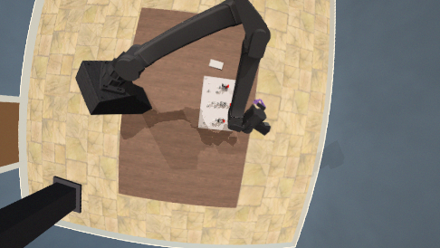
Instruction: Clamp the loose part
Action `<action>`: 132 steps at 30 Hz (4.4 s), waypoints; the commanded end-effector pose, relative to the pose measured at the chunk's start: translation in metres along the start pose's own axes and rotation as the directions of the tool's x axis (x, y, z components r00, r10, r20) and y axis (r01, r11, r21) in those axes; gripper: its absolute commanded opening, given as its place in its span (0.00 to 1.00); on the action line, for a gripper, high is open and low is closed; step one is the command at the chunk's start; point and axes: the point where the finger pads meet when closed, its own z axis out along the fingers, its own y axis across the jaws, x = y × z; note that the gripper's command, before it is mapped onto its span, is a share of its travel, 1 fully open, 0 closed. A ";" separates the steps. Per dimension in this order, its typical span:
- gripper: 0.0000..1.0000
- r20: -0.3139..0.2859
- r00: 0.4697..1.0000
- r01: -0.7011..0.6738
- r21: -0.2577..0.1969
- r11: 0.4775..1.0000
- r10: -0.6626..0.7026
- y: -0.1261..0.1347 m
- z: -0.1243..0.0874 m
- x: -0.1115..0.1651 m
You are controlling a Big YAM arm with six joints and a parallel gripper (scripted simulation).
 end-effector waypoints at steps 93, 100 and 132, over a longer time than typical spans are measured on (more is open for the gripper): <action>1.00 -0.397 0.883 0.457 0.609 0.649 -0.250 -0.135 -0.152 0.154; 0.00 -0.396 0.884 0.455 0.609 0.649 -0.249 -0.135 -0.152 0.154; 0.00 -0.396 0.884 0.455 0.609 0.649 -0.249 -0.135 -0.152 0.154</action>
